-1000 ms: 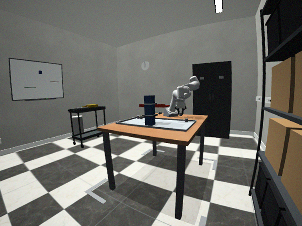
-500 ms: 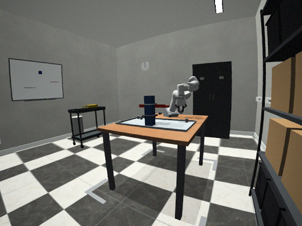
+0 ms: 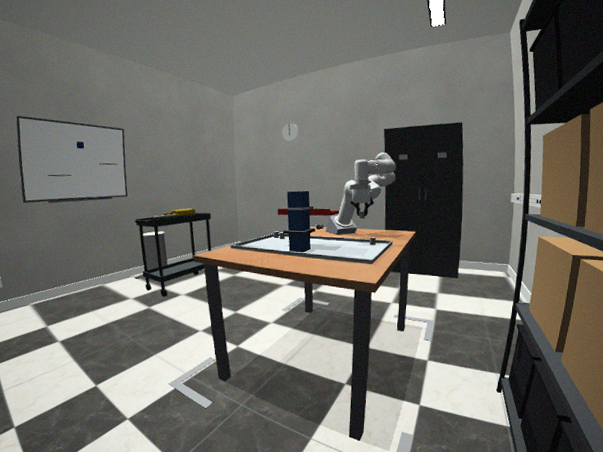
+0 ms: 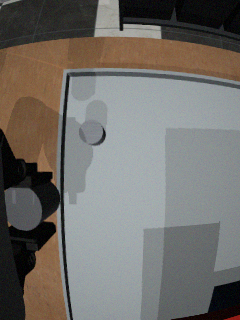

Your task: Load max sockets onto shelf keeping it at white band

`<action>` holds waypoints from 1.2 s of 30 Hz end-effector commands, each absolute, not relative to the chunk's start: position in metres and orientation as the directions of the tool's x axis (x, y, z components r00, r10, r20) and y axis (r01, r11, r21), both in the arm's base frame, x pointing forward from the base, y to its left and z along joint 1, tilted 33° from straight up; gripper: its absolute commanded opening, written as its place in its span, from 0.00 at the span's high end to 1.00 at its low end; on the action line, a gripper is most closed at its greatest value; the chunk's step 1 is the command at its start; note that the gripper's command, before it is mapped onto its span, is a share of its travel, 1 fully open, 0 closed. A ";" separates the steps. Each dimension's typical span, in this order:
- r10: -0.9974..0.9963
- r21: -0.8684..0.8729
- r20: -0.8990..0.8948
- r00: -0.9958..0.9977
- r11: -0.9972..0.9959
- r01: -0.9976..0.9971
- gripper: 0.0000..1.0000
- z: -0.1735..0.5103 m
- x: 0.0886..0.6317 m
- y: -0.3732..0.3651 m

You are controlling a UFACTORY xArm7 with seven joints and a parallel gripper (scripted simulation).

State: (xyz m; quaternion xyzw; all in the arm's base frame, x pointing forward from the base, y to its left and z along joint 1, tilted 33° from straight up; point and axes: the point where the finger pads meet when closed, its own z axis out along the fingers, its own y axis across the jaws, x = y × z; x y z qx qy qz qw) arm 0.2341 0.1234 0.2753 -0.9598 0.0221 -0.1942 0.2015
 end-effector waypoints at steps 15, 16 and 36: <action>-0.120 -0.396 0.366 0.923 -0.917 0.038 1.00 0.330 0.178 0.098; -0.120 -0.396 0.366 0.923 -0.917 0.038 1.00 0.333 0.176 0.096; -0.120 -0.396 0.366 0.923 -0.917 0.038 1.00 0.354 0.154 0.086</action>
